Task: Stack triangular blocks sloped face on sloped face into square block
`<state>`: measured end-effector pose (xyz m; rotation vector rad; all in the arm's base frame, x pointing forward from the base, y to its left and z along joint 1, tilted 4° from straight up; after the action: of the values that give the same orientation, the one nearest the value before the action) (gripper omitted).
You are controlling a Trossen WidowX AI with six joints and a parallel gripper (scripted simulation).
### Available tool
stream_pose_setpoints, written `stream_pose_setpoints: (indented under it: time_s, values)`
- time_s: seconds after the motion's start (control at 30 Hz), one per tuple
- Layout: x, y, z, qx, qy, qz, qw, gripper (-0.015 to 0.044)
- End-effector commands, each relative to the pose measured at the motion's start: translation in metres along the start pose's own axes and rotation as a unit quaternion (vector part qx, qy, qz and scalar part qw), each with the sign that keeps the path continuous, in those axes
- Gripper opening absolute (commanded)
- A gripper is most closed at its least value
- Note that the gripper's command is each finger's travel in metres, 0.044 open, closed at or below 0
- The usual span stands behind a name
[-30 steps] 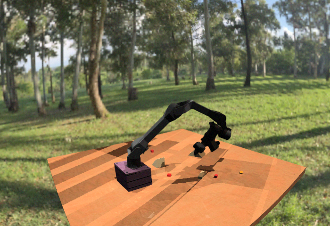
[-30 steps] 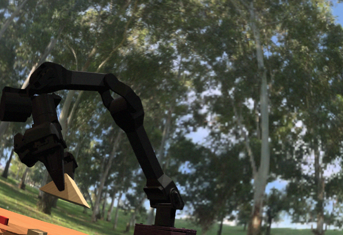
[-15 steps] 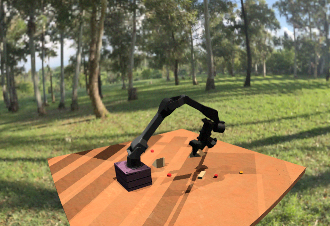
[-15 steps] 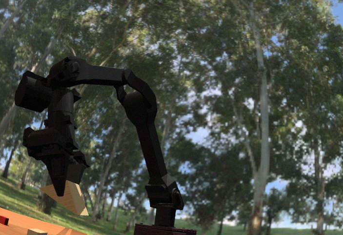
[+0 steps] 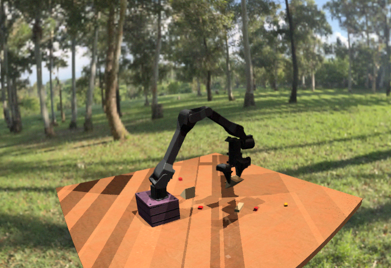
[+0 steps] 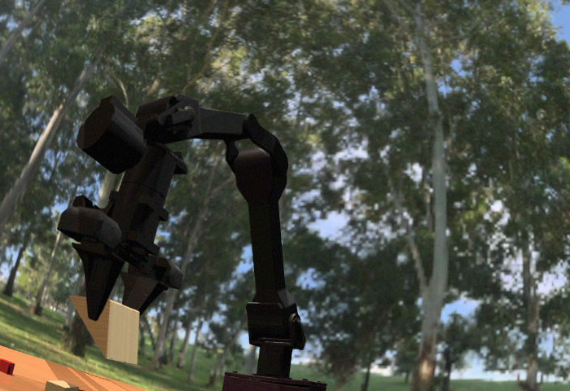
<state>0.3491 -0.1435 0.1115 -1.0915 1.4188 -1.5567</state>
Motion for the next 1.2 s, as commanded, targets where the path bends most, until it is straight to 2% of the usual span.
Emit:
stream_pose_setpoints:
  time_s: [0.0, 0.3, 1.17]
  values:
    - [-0.005, -0.001, -0.006, 0.027, 0.039, -0.038, 0.998, 0.0000]
    - [-0.011, -0.003, -0.008, 0.041, 0.054, -0.050, 0.996, 0.0000]
    - [-0.112, -0.025, -0.048, 0.030, 0.006, -0.025, 0.999, 0.0000]
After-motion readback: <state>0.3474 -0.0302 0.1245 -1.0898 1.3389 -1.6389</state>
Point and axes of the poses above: the point midway between the two fingers, 35 mm back from their tips, its own y axis out along the fingers, its own z axis across the jaws, x = y × z, the point moved 5 cm from there along -y, back along the fingers, and after that the axes turned 11 degrees about y, right-handed, at the moved point
